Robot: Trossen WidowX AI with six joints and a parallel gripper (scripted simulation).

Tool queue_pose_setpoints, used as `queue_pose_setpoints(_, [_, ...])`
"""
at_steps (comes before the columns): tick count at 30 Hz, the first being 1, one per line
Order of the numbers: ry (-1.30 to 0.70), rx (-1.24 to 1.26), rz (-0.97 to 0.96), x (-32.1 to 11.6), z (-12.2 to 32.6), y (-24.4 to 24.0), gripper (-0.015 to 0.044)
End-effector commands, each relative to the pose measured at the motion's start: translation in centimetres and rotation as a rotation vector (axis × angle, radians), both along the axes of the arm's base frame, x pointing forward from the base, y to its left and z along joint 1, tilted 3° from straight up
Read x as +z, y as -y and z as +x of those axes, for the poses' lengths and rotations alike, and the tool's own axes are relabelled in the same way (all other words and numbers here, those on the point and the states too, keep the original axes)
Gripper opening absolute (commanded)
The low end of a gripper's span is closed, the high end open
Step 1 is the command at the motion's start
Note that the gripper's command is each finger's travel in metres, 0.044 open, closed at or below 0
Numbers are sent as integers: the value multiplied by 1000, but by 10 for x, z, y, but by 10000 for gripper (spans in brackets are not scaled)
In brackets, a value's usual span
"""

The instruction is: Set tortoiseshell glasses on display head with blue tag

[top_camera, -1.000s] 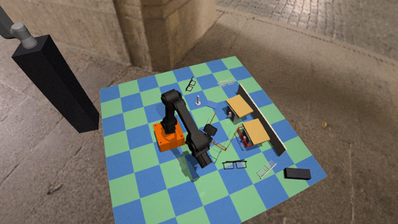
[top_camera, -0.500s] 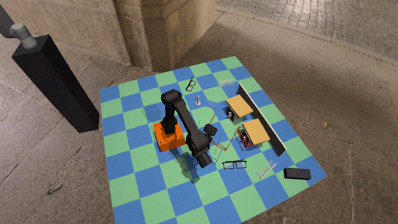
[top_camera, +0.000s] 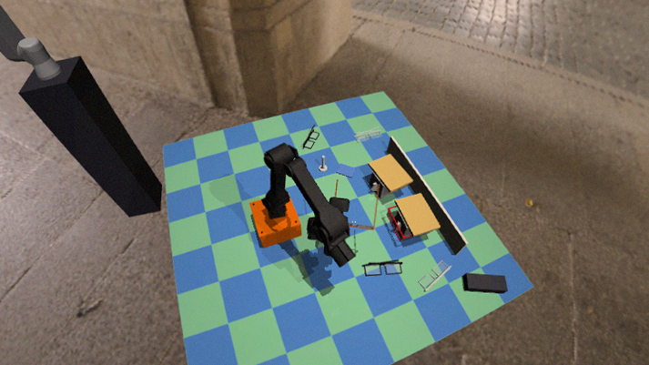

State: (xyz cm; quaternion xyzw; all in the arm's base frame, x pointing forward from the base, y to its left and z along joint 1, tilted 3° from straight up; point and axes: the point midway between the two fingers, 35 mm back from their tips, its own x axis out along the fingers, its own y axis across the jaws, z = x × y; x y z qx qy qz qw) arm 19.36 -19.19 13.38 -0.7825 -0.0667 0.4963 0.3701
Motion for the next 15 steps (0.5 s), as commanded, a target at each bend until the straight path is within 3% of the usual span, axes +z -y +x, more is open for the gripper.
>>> queue_pose_setpoints(1, [39, 124, -70, -3, 4, -7, 0])
queue_pose_setpoints(15, [238, 678, -349, -14, 22, -36, 0])
